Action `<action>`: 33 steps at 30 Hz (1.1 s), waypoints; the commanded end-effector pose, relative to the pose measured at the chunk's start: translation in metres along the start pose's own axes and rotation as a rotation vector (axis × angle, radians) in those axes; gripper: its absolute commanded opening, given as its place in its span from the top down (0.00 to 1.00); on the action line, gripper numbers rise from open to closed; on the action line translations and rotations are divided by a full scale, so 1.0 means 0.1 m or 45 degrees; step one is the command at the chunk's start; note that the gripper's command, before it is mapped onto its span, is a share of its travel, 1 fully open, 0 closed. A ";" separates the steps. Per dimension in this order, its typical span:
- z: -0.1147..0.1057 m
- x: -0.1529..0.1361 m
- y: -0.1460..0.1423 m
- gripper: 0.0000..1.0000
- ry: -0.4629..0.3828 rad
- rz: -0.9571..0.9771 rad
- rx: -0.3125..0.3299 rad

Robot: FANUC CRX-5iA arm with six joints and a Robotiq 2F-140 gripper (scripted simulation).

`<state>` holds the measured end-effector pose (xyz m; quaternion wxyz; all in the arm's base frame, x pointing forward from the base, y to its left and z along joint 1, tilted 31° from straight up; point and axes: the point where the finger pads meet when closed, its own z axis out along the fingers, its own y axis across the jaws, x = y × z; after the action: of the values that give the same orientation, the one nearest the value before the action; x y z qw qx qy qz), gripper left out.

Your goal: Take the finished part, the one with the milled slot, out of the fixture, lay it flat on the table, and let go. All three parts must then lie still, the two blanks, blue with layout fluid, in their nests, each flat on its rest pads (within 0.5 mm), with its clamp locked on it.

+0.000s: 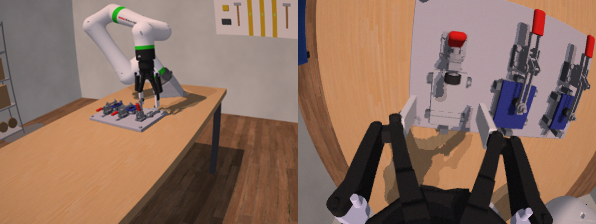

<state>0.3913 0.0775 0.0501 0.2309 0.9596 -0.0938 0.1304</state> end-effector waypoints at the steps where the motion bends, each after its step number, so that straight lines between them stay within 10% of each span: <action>1: 0.00 0.00 0.00 0.42 0.000 0.000 0.000; 33: 0.17 0.00 0.00 0.42 0.000 0.000 0.000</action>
<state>0.3947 0.0700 0.0362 0.2309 0.9596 -0.0938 0.1304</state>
